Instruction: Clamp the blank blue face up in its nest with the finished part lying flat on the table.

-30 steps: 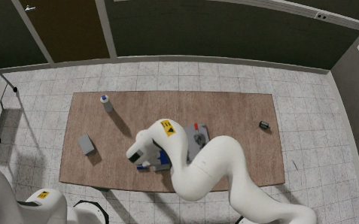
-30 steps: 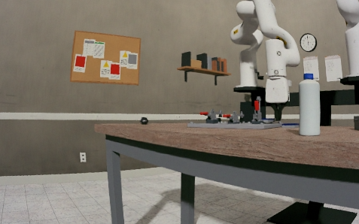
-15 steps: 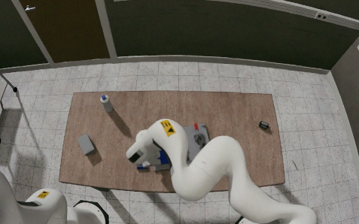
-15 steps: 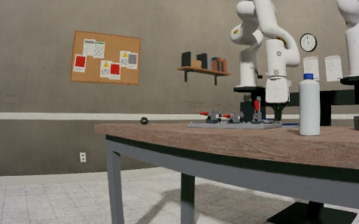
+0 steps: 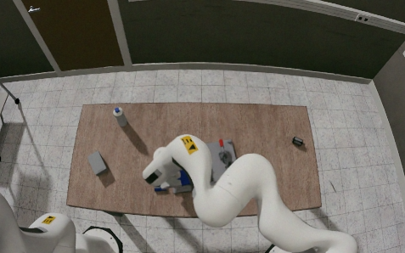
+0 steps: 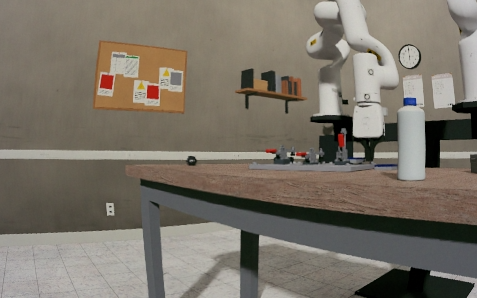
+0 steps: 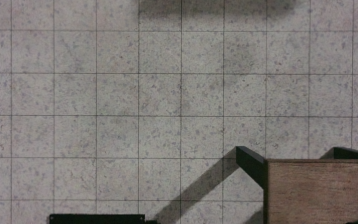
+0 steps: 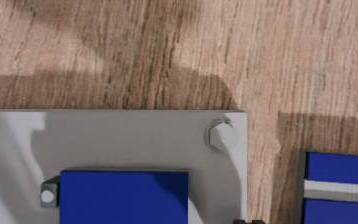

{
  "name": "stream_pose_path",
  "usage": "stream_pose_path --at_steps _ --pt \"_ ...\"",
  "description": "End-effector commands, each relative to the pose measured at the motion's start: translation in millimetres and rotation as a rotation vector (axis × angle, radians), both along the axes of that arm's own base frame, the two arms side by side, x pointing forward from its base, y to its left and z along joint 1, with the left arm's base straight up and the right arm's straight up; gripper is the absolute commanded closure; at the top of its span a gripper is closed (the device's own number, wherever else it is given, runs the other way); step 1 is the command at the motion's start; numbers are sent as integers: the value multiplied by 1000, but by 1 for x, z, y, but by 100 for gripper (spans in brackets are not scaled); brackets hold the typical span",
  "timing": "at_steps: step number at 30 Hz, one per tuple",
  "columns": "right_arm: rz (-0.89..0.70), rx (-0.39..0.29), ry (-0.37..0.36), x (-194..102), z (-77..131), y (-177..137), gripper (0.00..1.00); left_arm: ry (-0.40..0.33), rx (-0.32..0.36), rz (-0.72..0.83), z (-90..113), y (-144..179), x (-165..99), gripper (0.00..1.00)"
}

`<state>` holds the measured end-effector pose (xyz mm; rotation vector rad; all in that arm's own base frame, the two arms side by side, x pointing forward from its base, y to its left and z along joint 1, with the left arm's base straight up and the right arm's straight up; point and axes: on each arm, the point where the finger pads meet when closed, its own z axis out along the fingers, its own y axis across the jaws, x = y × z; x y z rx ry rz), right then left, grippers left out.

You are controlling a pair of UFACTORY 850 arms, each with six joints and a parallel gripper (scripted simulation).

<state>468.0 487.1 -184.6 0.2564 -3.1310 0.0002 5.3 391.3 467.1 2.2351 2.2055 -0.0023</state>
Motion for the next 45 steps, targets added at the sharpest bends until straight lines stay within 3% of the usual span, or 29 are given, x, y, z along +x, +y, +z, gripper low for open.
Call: stream_pose_path --at_steps 1,45 --pt "0 1 -1 1 0 1 100 0 2 0 1 0 0 0" --pt "0 1 -1 1 -2 -3 100 0 2 0 1 0 0 0"
